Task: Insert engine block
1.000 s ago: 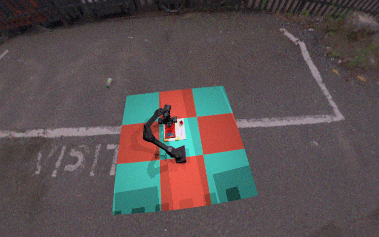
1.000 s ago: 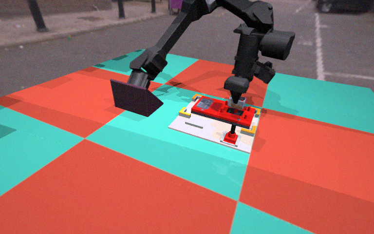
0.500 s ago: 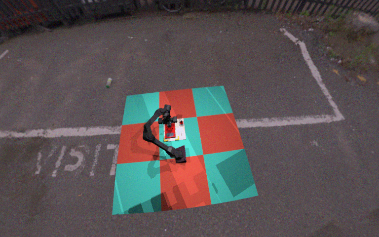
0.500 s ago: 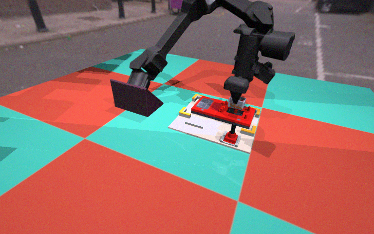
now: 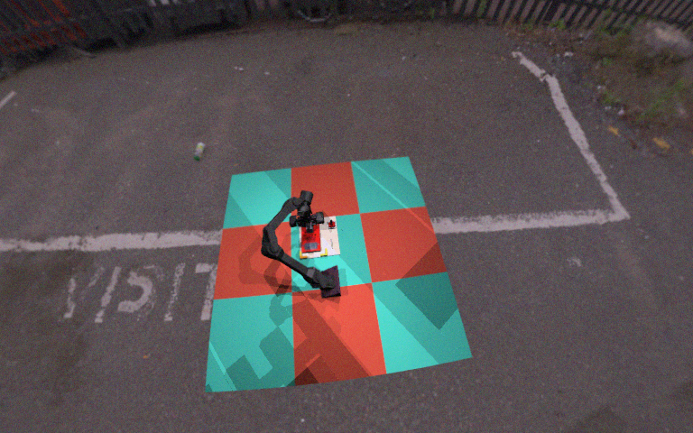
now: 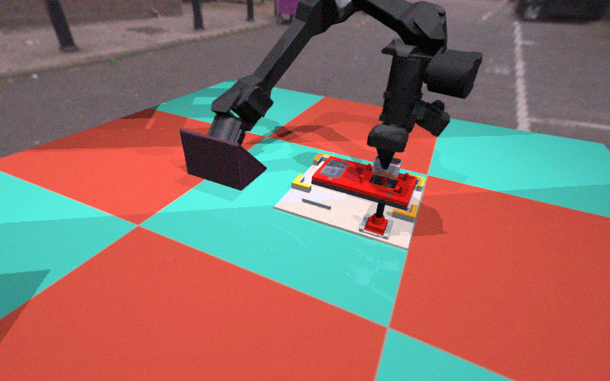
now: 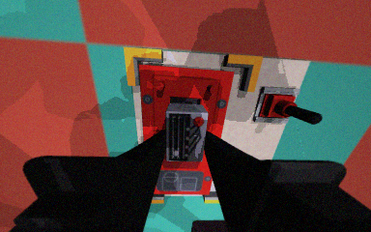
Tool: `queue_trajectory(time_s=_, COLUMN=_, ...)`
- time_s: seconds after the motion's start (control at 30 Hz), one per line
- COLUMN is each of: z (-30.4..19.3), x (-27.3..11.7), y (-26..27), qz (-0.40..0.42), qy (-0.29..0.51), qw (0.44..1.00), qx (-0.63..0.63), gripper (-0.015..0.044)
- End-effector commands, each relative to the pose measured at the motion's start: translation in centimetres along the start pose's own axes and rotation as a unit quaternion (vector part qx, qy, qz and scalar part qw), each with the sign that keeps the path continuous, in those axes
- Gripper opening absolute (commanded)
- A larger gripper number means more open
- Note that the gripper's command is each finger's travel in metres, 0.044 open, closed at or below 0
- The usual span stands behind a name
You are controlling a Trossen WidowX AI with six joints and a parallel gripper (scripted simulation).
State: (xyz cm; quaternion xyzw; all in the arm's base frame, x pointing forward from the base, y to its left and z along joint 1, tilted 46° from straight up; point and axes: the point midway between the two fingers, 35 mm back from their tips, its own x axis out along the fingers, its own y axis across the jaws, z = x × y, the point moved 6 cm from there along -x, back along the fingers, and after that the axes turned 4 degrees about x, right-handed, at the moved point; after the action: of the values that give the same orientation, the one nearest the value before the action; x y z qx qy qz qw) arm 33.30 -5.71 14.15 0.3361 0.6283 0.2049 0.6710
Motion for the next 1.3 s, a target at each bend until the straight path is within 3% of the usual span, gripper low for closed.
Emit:
queue_trajectory(time_s=0.0, z=0.07, x=-0.02, y=0.05, qz=0.002, qy=-0.001, qw=1.000, qx=-0.007, gripper=0.0159)
queue_trajectory(time_s=0.5, z=0.02, x=0.09, y=0.09, qz=0.002, qy=-0.001, qw=0.999, qx=0.043, gripper=0.0159)
queue_trajectory(time_s=1.27, z=0.01, x=0.71, y=0.12, qz=0.002, qy=-0.001, qw=1.000, qx=0.016, gripper=0.0159)
